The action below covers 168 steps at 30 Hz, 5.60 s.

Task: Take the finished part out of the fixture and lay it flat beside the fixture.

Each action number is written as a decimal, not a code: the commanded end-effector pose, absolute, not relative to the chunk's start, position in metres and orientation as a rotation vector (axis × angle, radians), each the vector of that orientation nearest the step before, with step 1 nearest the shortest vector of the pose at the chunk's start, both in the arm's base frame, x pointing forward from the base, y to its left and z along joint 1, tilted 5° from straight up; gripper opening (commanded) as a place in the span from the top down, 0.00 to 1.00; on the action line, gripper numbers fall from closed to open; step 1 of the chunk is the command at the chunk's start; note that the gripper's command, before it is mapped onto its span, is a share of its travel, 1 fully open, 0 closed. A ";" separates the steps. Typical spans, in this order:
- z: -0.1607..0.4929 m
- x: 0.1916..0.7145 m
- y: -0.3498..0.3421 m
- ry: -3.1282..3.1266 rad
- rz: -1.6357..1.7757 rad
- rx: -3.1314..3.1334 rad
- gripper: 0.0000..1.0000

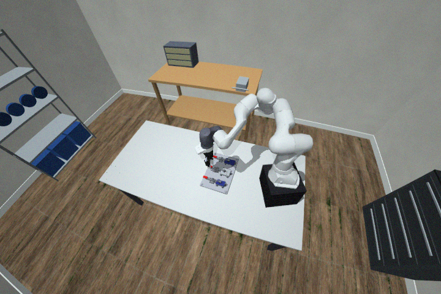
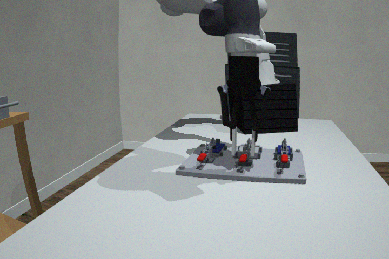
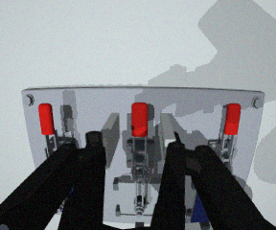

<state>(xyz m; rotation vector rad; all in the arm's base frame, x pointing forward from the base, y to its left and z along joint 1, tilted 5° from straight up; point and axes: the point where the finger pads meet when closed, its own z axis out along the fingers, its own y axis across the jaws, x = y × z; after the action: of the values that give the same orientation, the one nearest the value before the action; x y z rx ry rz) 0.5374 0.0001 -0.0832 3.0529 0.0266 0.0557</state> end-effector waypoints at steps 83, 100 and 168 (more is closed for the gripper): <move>-0.111 0.539 -0.002 0.020 0.058 3.054 1.00; -0.111 0.539 -0.002 0.020 0.058 3.054 1.00; -0.084 0.514 0.001 0.020 0.058 3.054 1.00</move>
<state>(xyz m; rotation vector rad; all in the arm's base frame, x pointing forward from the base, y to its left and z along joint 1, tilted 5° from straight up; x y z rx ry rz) 0.5198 0.0000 -0.0861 3.0556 0.0287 0.0725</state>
